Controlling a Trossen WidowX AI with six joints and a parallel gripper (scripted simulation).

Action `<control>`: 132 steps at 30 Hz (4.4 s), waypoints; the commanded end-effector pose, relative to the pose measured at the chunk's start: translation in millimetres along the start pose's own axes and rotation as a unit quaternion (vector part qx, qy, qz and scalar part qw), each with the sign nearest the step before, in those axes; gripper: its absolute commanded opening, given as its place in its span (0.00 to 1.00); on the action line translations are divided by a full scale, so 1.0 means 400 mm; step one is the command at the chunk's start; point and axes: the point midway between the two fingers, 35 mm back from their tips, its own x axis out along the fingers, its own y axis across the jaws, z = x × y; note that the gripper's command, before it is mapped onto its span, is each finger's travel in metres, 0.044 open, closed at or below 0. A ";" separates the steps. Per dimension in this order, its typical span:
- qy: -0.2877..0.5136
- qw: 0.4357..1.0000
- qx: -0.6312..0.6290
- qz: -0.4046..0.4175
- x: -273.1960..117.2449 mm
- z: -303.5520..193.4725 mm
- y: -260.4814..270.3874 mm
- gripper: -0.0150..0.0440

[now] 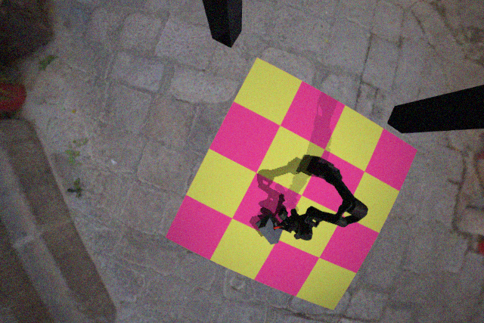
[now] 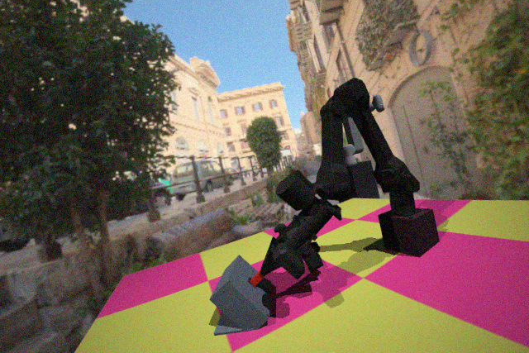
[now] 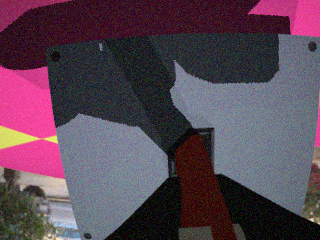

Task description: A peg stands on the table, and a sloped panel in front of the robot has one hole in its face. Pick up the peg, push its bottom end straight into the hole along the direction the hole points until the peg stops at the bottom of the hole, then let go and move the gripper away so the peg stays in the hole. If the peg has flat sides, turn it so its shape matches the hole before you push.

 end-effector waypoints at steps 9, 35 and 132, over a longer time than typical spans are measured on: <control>0.003 1.000 -0.001 -0.001 0.014 -0.006 0.000 0.25; 0.004 1.000 -0.001 -0.001 0.040 -0.008 0.000 0.25; 0.004 1.000 0.000 -0.003 -0.130 -0.021 -0.013 1.00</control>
